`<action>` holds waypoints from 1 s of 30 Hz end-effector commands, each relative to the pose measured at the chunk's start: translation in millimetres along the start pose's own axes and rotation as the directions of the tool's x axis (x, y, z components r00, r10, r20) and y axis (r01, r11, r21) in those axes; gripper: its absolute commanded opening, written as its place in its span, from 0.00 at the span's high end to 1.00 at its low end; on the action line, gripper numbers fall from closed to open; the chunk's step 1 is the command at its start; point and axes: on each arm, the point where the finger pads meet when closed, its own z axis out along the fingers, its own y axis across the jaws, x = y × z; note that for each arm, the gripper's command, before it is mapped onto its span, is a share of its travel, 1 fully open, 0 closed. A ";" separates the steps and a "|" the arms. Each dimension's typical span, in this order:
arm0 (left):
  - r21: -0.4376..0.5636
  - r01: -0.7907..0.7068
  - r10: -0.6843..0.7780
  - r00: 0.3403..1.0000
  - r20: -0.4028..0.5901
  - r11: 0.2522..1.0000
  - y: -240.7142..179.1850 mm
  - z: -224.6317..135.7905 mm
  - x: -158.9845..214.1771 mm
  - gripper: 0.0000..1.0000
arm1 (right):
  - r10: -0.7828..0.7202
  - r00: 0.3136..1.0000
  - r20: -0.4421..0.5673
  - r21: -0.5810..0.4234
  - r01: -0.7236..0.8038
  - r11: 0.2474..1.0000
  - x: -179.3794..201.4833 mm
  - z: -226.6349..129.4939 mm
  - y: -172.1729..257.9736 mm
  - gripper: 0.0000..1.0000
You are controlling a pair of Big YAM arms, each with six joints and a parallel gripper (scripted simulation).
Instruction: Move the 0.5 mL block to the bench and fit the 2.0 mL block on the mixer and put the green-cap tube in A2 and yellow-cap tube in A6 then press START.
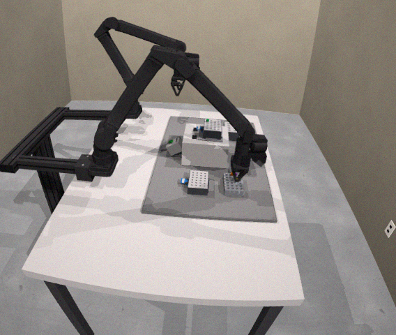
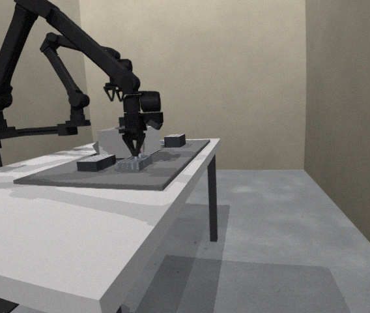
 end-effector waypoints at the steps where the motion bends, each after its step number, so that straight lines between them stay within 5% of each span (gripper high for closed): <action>1: -0.006 0.006 -0.006 0.998 0.057 1.000 1.7 -19.8 -17.0 0.00 | 0.000 1.000 0.017 0.000 0.000 1.000 -14.3 5.7 0.9 0.91; 30: -0.009 0.007 -0.006 0.996 0.088 1.000 3.2 -32.1 -27.7 0.00 | 0.000 1.000 0.021 -0.001 0.000 1.000 -15.2 -4.8 0.7 0.91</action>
